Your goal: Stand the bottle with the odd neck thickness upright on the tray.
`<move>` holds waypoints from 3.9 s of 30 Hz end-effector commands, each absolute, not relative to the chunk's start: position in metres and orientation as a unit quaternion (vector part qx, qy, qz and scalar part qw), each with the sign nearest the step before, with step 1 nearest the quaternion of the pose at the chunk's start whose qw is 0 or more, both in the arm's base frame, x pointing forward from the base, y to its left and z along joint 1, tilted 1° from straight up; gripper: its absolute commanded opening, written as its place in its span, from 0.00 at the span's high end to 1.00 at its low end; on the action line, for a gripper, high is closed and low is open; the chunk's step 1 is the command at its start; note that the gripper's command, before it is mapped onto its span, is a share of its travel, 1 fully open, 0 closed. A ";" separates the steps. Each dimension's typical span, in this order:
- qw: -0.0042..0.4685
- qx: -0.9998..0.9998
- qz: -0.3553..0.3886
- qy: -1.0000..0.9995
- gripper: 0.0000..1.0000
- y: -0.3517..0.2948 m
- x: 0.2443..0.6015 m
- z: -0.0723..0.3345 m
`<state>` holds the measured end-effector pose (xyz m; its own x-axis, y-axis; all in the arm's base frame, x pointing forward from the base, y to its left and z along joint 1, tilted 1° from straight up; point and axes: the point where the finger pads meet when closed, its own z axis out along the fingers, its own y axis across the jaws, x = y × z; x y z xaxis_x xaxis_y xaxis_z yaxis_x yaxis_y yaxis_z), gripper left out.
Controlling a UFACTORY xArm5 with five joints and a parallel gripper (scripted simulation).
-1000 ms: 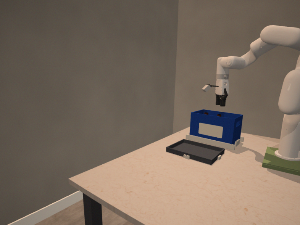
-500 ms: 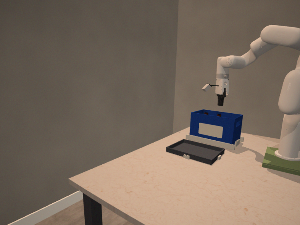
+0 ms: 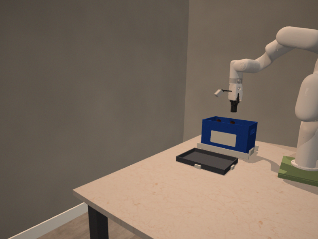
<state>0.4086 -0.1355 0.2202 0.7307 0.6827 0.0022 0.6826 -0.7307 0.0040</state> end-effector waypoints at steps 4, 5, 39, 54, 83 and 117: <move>0.003 0.930 0.003 0.367 1.00 -0.136 0.409 0.222; 0.003 0.930 0.003 0.367 1.00 -0.136 0.409 0.222; 0.002 0.930 0.005 0.367 0.35 -0.047 0.414 0.223; 0.002 0.930 0.005 0.367 0.35 -0.047 0.414 0.223; 0.002 0.930 0.005 0.367 0.35 -0.046 0.415 0.213; 0.002 0.930 0.005 0.367 0.35 -0.046 0.415 0.181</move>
<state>0.4140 -0.0462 0.1815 0.7307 0.6826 0.0042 0.6826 -0.7307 0.0049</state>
